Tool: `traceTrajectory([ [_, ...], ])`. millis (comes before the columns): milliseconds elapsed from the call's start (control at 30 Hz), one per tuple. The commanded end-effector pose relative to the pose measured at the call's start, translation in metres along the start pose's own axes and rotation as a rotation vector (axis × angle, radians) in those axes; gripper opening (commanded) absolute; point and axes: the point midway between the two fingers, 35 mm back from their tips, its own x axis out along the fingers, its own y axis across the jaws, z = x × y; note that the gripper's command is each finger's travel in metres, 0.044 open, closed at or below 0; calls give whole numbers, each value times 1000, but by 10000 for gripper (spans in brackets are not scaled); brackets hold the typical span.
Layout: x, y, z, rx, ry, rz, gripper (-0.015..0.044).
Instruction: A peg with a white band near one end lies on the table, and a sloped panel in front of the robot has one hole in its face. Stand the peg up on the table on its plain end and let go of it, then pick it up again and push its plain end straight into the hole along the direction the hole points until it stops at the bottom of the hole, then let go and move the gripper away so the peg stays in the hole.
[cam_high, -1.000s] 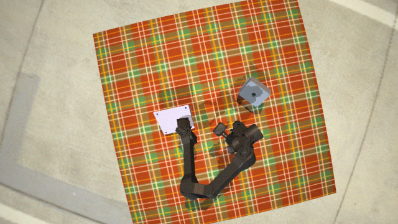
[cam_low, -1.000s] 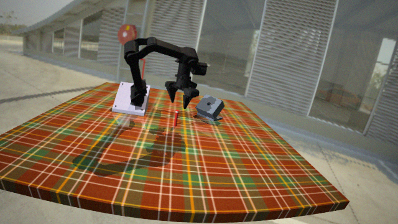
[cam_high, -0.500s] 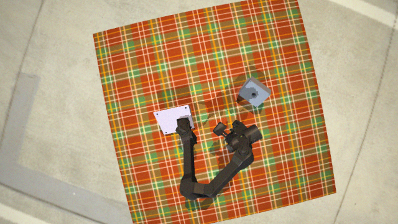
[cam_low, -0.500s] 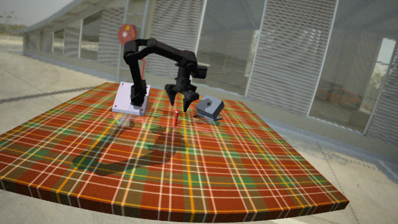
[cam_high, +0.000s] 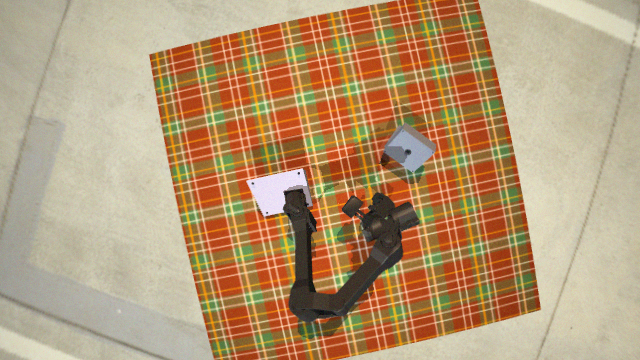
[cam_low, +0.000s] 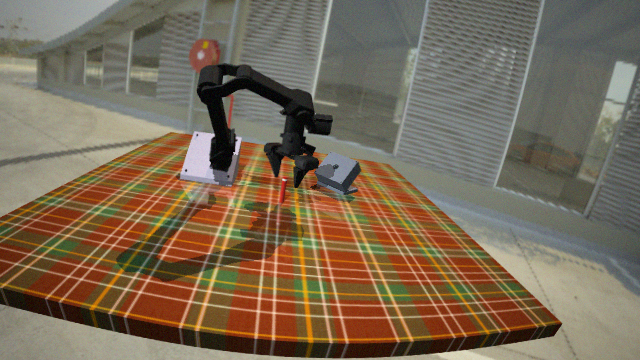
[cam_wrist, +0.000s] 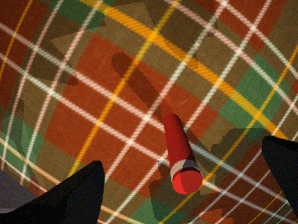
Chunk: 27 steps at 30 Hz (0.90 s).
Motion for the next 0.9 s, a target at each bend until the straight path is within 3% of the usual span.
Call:
traceTrajectory([
  [0,9,2,-1,-9,6,-1,440],
  [500,27,2,-4,-8,9,-4,440],
  [867,24,0,-2,0,4,-3,151],
])
